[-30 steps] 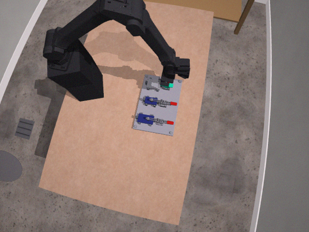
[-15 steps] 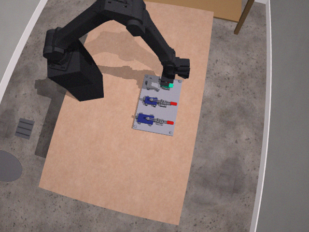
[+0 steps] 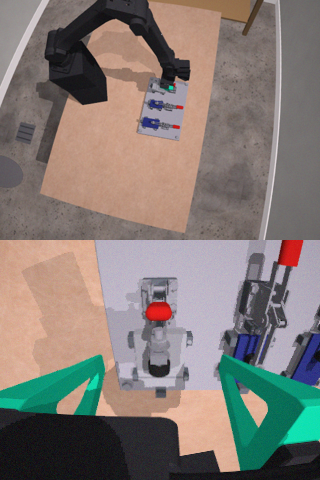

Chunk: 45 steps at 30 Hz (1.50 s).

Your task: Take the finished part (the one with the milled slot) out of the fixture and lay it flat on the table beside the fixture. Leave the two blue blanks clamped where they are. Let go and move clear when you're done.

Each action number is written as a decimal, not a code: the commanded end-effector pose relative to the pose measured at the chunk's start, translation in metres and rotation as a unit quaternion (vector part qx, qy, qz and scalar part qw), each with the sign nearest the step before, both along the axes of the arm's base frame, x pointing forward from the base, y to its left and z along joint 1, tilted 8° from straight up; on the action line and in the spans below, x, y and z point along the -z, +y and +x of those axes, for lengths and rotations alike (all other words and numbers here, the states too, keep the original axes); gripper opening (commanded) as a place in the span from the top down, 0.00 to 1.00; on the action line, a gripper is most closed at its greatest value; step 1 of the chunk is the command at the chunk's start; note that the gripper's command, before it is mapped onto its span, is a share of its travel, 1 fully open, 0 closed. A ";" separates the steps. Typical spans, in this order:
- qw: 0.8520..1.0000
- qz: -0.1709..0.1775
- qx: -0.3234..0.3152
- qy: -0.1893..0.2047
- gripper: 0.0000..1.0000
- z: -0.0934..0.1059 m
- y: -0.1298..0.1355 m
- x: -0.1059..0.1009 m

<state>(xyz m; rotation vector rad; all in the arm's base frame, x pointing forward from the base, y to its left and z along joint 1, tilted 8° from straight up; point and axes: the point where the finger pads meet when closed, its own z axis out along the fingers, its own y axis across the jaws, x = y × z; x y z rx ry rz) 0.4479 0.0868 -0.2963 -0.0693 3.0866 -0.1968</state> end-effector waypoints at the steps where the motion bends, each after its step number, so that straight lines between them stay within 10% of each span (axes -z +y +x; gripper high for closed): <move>1: 1.000 0.004 -0.003 -0.019 0.08 0.000 0.009 -0.010; 12: 1.000 0.002 -0.003 -0.012 0.08 -0.036 0.006 -0.002; 45: 1.000 0.000 0.000 -0.005 0.08 -0.048 -0.008 0.030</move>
